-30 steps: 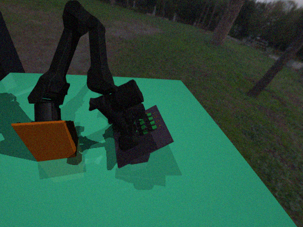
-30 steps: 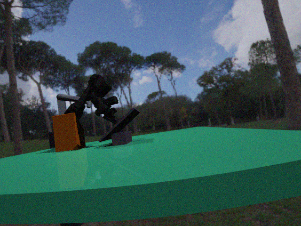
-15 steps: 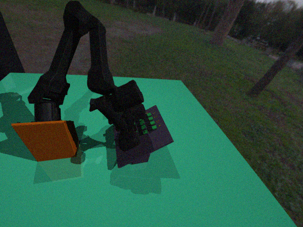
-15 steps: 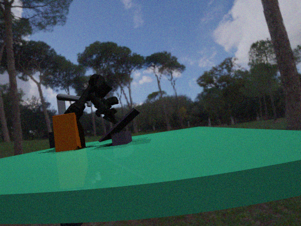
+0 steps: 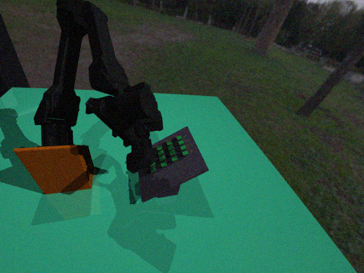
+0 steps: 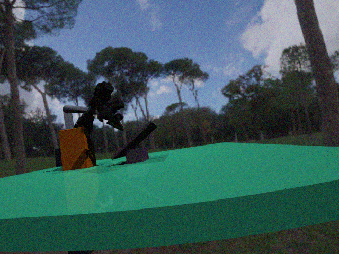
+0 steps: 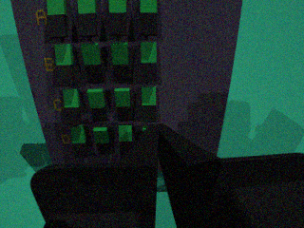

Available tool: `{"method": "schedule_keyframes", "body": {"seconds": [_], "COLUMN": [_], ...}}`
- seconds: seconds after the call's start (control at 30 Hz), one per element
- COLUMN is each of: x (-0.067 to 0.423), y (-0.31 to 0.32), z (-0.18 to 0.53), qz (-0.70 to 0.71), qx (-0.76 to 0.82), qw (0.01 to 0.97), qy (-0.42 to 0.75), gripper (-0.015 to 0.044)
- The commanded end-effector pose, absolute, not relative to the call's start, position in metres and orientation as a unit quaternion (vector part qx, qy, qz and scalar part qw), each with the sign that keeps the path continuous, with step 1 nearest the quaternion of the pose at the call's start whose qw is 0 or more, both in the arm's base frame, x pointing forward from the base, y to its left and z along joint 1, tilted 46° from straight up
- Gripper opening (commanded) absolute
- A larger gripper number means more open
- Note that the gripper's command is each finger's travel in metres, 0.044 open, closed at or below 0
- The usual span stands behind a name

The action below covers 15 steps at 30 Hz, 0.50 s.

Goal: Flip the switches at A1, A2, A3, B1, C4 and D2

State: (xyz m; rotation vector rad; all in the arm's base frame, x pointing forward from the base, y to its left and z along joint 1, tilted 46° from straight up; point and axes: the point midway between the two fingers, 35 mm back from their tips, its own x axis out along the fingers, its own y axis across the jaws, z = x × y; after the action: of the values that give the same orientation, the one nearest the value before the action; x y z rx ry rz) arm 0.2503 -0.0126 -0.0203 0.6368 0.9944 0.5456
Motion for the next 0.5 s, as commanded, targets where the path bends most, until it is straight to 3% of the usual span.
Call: {"method": "schedule_keyframes", "body": {"seconds": [0.0, 0.2, 0.47], "x": [0.243, 0.209, 0.219], "y": [-0.006, 0.027, 0.043], "z": [-0.011, 0.002, -0.011], "qz": [0.256, 0.257, 0.259], "qx": [0.295, 0.297, 0.294], "qw": [0.798, 0.797, 0.793], "qy": [0.458, 0.458, 0.466], "gripper": [0.0, 0.0, 0.0]}}
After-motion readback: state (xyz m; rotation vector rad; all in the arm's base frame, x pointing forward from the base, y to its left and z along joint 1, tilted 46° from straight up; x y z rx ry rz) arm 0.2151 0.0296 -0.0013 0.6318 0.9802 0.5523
